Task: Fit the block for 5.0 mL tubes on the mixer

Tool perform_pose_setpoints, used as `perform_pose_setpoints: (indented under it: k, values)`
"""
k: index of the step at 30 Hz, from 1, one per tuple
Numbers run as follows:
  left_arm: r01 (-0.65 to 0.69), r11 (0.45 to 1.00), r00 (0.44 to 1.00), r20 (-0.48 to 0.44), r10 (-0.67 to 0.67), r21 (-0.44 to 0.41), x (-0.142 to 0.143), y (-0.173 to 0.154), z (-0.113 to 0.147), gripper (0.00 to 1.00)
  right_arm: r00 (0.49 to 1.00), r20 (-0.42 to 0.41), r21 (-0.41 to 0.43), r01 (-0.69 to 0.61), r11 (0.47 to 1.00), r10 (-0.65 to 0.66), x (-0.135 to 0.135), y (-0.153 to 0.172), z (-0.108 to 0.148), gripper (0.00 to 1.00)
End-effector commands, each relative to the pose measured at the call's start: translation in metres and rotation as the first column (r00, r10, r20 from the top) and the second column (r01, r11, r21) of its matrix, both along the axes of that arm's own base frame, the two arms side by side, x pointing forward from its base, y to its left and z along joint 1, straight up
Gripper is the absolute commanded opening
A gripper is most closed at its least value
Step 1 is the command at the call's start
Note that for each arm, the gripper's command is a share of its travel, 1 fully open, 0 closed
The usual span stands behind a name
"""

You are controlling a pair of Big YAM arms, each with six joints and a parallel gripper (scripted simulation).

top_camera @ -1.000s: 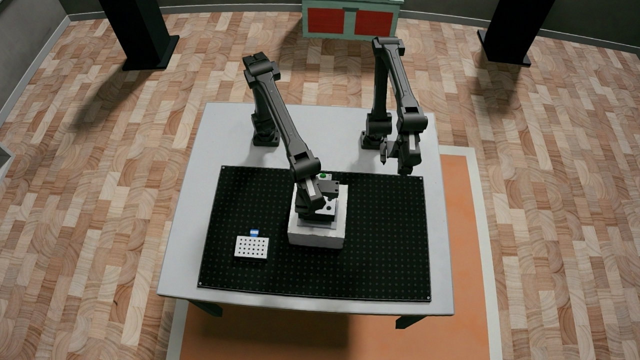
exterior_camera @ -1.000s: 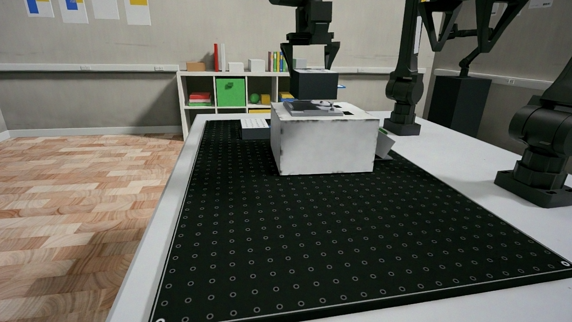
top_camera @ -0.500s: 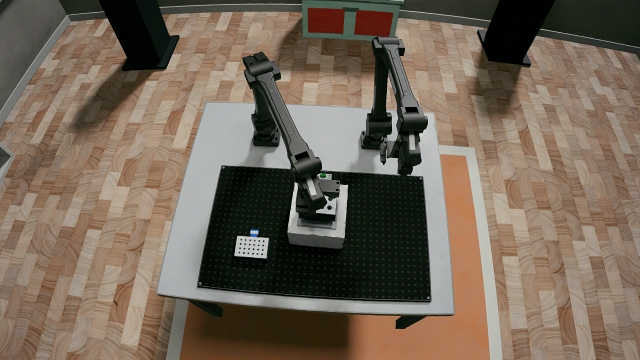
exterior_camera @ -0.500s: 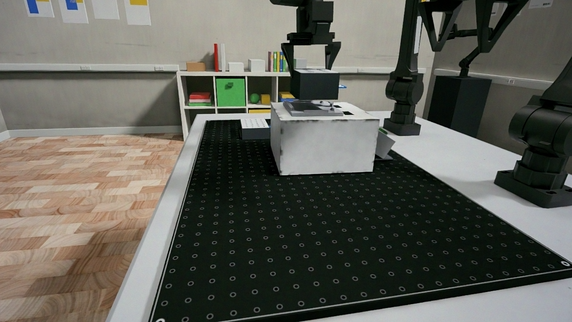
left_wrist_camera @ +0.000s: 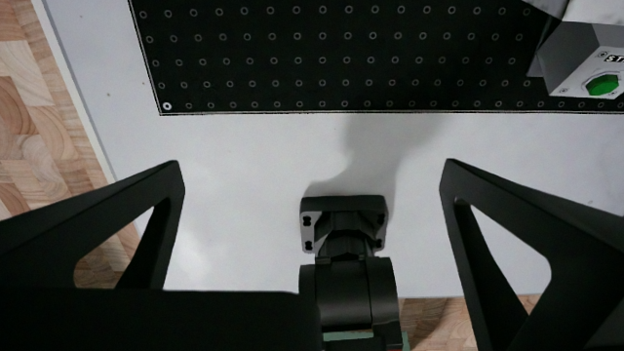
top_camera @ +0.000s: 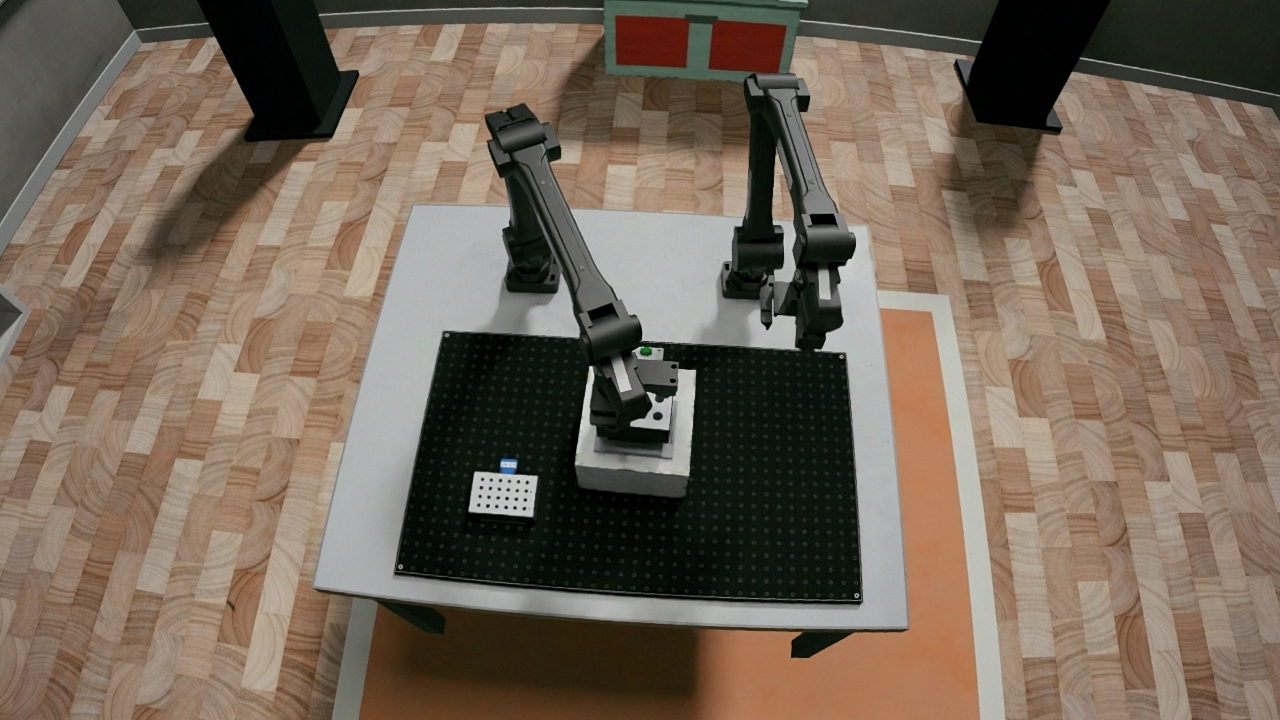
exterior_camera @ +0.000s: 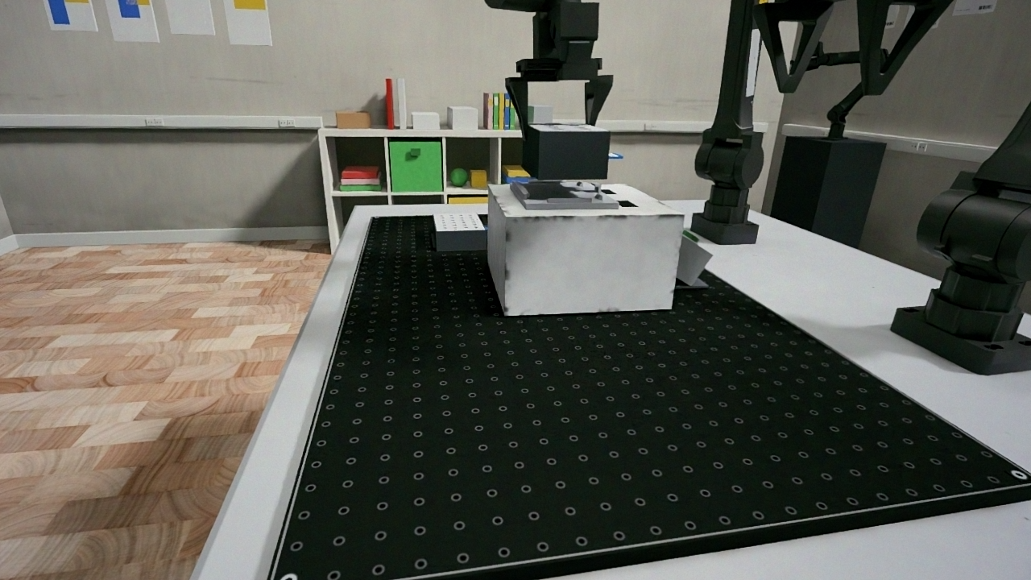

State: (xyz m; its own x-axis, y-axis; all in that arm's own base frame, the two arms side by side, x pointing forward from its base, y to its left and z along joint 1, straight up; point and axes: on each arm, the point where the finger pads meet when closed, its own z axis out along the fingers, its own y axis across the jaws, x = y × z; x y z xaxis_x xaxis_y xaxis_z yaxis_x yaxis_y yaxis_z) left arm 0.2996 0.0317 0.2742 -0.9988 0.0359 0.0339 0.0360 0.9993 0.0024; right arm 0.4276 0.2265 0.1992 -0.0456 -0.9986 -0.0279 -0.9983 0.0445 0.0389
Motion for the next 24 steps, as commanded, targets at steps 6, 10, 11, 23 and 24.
perform_pose_setpoints:
  k: [6, 10, 11, 23, 24]
  values:
    - [-0.005, 1.000, 1.000, 0.018, 0.005, 0.004, 0.006, -0.001, 0.002, 1.00, 0.992, 0.125, 0.069, -0.012, 0.998, 0.004, 0.020, 0.020, 0.058, 0.00]
    - [-0.005, 1.000, 1.000, 0.017, 0.005, 0.004, 0.006, -0.001, 0.002, 1.00, 0.992, 0.124, 0.070, -0.014, 0.997, 0.005, 0.020, 0.021, 0.058, 0.00]
    - [-0.005, 1.000, 1.000, 0.017, 0.005, 0.004, 0.006, -0.001, 0.002, 1.00, 0.992, 0.124, 0.070, -0.014, 0.997, 0.005, 0.020, 0.020, 0.058, 0.00]
    - [-0.005, 1.000, 1.000, 0.016, 0.005, 0.004, 0.006, -0.001, 0.001, 1.00, 0.992, 0.122, 0.068, 0.009, 0.998, -0.017, 0.025, 0.010, 0.057, 0.00]
    - [-0.005, 1.000, 1.000, 0.016, 0.005, 0.004, 0.006, -0.001, 0.001, 1.00, 0.992, 0.122, 0.068, 0.004, 0.998, -0.013, 0.024, 0.012, 0.057, 0.00]
